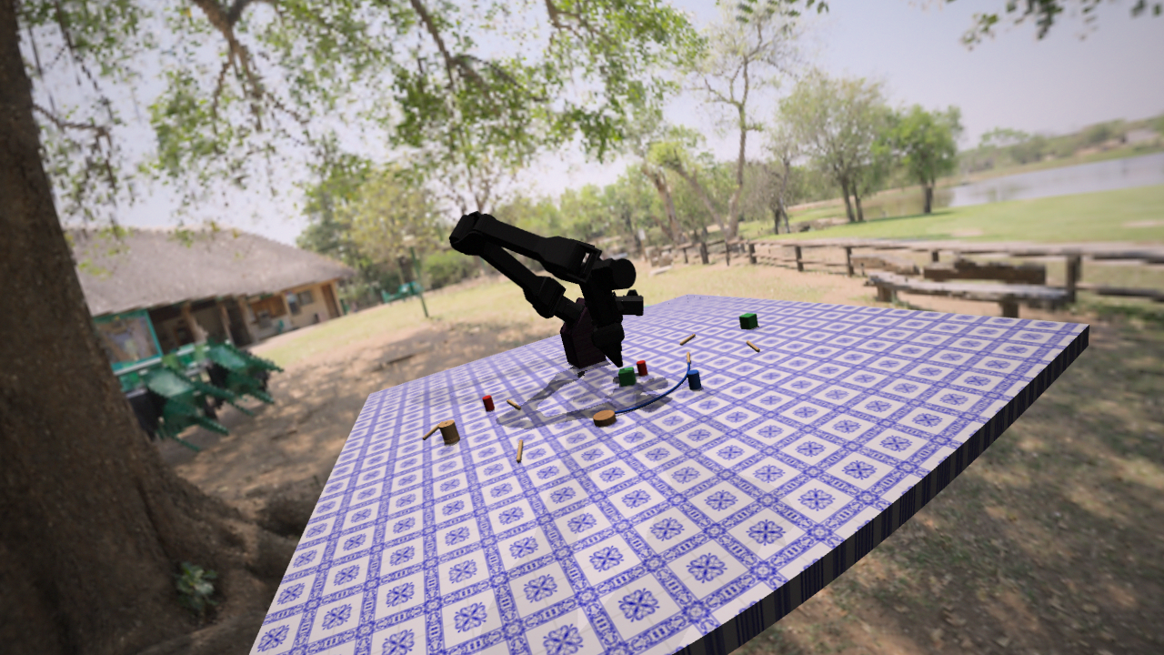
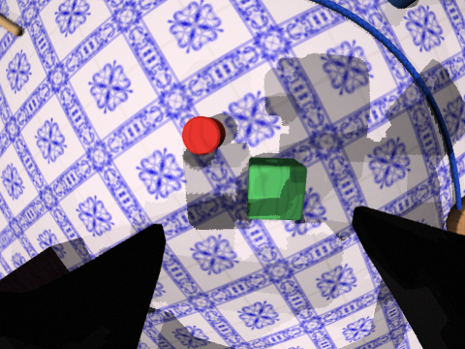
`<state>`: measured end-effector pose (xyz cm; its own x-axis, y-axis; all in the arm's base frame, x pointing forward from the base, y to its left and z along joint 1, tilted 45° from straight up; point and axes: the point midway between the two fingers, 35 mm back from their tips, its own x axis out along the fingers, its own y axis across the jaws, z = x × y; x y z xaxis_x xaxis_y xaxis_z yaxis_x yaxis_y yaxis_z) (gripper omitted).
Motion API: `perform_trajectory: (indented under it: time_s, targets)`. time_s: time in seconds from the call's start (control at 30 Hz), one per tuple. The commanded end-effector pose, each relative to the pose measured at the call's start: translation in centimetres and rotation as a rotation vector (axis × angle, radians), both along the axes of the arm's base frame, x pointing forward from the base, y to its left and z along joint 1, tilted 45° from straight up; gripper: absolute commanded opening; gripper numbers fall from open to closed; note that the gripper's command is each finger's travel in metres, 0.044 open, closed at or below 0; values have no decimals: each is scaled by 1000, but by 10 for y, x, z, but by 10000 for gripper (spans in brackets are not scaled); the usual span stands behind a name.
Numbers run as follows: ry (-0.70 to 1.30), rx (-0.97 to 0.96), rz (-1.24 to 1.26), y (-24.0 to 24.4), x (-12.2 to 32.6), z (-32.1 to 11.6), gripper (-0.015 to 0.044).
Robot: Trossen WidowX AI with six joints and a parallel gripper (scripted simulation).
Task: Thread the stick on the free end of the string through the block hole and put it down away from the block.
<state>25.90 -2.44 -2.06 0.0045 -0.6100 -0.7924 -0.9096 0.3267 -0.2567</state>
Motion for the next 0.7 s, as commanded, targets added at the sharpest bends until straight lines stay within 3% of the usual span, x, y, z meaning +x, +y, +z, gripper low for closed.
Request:
perform_trajectory:
  time_s: [0.0,0.53,0.67]
  targets:
    - [264,-131,349,9,11,0,440]
    - [264,-131,349,9,10,0,440]
    - [264,-131,349,9,10,0,335]
